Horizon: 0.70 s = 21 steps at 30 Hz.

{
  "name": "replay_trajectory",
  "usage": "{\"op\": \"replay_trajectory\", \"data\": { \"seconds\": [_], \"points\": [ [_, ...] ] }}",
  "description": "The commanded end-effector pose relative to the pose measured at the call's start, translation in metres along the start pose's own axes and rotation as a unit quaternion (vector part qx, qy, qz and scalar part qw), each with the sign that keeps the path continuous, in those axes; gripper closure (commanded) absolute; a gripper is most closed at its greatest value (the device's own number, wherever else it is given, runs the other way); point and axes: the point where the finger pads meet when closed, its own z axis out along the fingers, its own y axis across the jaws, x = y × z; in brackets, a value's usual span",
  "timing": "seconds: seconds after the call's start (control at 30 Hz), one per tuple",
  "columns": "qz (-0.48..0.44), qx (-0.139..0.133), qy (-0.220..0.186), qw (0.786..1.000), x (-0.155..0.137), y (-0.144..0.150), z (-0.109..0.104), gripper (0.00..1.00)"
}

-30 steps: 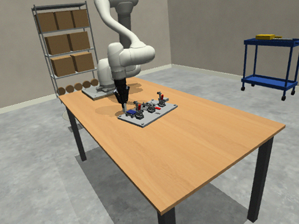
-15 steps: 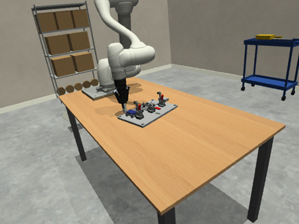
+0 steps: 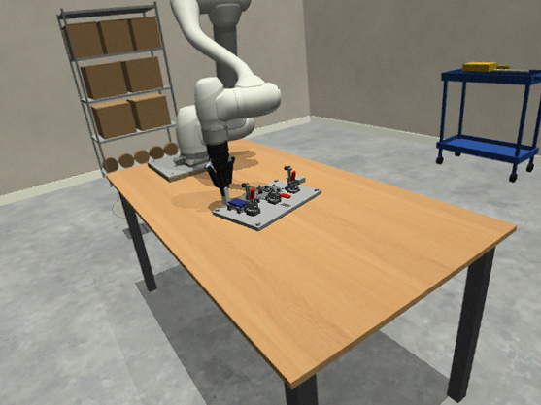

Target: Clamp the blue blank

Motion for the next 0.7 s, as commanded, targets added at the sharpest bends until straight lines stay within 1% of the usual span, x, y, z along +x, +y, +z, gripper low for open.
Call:
{"op": "replay_trajectory", "data": {
  "seconds": [0.0, 0.67],
  "points": [
    [0.001, 0.002, 0.000, 1.000, 0.0038, -0.0013, 0.0008, 1.00],
    [0.001, 0.002, 0.000, 1.000, 0.0096, -0.0013, 0.0008, 1.00]
  ]
}}
